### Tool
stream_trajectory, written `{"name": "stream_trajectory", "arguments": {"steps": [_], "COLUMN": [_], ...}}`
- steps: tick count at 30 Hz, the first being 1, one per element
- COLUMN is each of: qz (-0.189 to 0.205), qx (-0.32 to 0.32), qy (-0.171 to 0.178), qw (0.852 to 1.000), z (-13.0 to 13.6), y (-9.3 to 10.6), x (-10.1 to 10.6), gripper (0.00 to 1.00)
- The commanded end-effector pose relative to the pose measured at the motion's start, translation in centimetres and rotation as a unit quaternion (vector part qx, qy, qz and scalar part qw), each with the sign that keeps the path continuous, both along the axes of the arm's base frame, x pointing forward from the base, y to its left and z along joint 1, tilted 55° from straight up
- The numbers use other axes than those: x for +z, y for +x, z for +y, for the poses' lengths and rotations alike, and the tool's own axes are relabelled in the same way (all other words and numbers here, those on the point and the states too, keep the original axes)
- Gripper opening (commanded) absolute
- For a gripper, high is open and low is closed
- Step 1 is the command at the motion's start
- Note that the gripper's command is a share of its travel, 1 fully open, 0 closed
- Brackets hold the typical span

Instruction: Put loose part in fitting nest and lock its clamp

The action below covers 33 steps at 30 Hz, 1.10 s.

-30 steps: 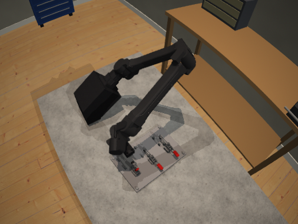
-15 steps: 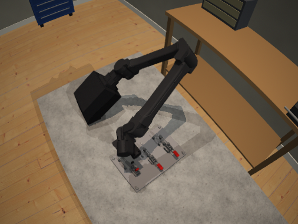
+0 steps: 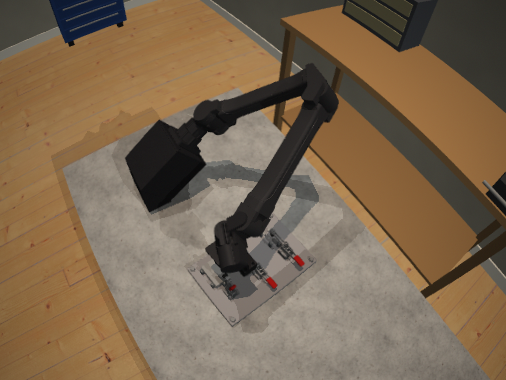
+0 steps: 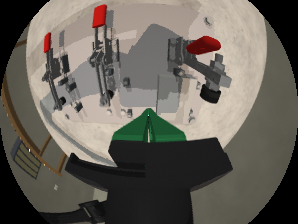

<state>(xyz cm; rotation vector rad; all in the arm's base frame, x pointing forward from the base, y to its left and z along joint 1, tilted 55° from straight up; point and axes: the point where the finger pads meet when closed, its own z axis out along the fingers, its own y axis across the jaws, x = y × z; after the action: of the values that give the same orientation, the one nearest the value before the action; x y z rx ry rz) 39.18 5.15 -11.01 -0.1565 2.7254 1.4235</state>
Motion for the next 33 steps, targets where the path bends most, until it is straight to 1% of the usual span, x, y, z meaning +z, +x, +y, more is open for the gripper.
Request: {"name": "stream_trajectory", "arguments": {"steps": [1,3,5,7,9,12,13,22,26,27,29,31,33], "qz": [-0.008,-0.008,-0.012,-0.004,-0.004,0.009,0.010,0.010,0.010,0.001,0.001,0.004,0.005], "qx": [-0.005,-0.009,-0.002,0.000,0.000,0.000,0.000,0.000,0.000,-0.020,-0.020,-0.010,-0.008], "qy": [-0.003,-0.003,-0.003,-0.001,-0.001,0.002,0.002,0.002,0.002,0.000,0.000,0.000,0.000], "qw": [1.000,1.000,1.000,1.000,1.000,1.000,1.000,1.000,1.000,1.000,1.000,1.000,1.000], "z": [-0.1,-0.5,0.2,0.7,0.7,1.5,1.7,3.4,3.5,1.8,1.8,2.7,2.8], "y": [1.8,1.8,1.9,1.3,1.3,0.0,-0.1,-0.1,-0.1,0.7,0.7,0.4,0.4], "x": [0.9,0.7,0.4,-0.3,-0.3,-0.9,-1.0,-2.2,-2.3,-1.7,-1.7,-1.6,-1.6], "gripper": [0.00,0.00,0.00,0.00,0.00,0.00,0.00,0.00,0.00,0.00,0.00,0.00,0.00]}}
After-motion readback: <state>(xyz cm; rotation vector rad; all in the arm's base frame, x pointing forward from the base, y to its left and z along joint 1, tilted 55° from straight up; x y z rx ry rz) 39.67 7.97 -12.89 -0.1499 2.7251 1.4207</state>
